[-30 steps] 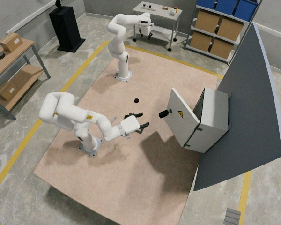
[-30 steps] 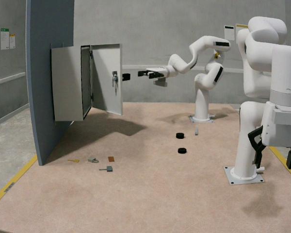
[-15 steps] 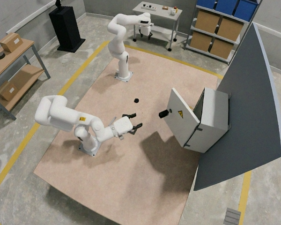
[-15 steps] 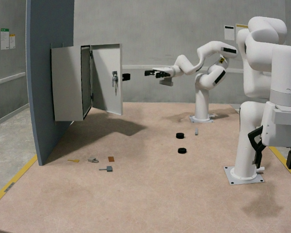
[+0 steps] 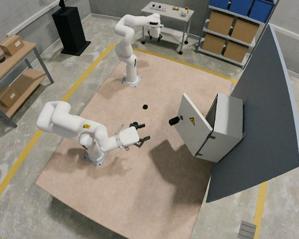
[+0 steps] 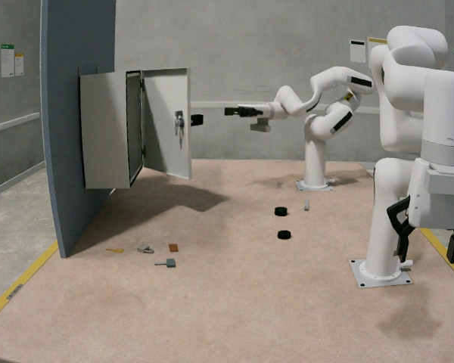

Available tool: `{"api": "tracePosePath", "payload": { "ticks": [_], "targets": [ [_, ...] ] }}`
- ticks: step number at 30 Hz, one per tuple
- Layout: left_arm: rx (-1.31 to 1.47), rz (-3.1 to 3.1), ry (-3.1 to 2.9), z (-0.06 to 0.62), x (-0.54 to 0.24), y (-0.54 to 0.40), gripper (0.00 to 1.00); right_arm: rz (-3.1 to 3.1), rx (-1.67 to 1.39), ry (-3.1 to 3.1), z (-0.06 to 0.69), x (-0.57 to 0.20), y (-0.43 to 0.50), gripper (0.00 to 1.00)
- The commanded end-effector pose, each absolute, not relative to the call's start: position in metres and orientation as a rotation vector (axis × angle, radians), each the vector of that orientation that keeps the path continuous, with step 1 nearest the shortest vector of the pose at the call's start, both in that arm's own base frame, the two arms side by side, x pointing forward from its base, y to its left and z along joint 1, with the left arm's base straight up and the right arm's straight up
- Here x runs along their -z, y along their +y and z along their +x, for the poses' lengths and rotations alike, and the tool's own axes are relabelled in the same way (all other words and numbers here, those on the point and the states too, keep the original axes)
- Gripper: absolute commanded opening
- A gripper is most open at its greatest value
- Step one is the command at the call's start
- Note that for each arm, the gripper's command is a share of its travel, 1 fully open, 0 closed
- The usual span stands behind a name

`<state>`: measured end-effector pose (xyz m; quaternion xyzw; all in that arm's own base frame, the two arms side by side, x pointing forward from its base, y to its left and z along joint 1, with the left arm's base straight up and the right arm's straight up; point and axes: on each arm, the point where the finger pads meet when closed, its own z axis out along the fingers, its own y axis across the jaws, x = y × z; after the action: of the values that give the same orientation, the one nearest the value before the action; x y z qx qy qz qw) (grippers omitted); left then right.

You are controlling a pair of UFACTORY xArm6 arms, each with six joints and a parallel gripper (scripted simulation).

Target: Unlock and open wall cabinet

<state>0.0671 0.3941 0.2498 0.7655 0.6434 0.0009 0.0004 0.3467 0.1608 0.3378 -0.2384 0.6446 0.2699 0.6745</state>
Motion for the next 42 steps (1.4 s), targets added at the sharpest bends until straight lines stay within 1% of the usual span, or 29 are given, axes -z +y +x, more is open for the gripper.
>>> {"api": "tracePosePath", "payload": {
  "ticks": [1,10,15,27,32,35,42],
  "targets": [
    [-0.006,2.406,2.022,0.067,-0.251,0.395,1.0,-0.463,-0.601,1.432,0.357,-0.349,0.151,0.91],
    [-0.006,2.406,2.022,0.067,-0.251,0.395,1.0,-0.336,-0.582,1.399,0.375,-0.367,0.13,0.91],
    [-0.006,2.406,2.022,0.067,-0.251,0.395,1.0,-0.169,-0.554,1.355,0.393,-0.388,0.097,0.91],
    [-0.006,2.406,2.022,0.067,-0.251,0.395,1.0,-0.051,-0.524,1.315,0.406,-0.403,0.07,0.91],
    [-0.006,2.406,2.022,0.067,-0.251,0.395,1.0,0.104,-0.486,1.259,0.417,-0.418,0.032,0.91],
    [-0.006,2.406,2.022,0.067,-0.251,0.395,1.0,0.102,-0.487,1.26,0.417,-0.418,0.032,0.91],
    [-0.006,2.406,2.022,0.067,-0.251,0.395,1.0,0.233,-0.446,1.204,0.425,-0.431,-0.003,0.91]
  ]
}}
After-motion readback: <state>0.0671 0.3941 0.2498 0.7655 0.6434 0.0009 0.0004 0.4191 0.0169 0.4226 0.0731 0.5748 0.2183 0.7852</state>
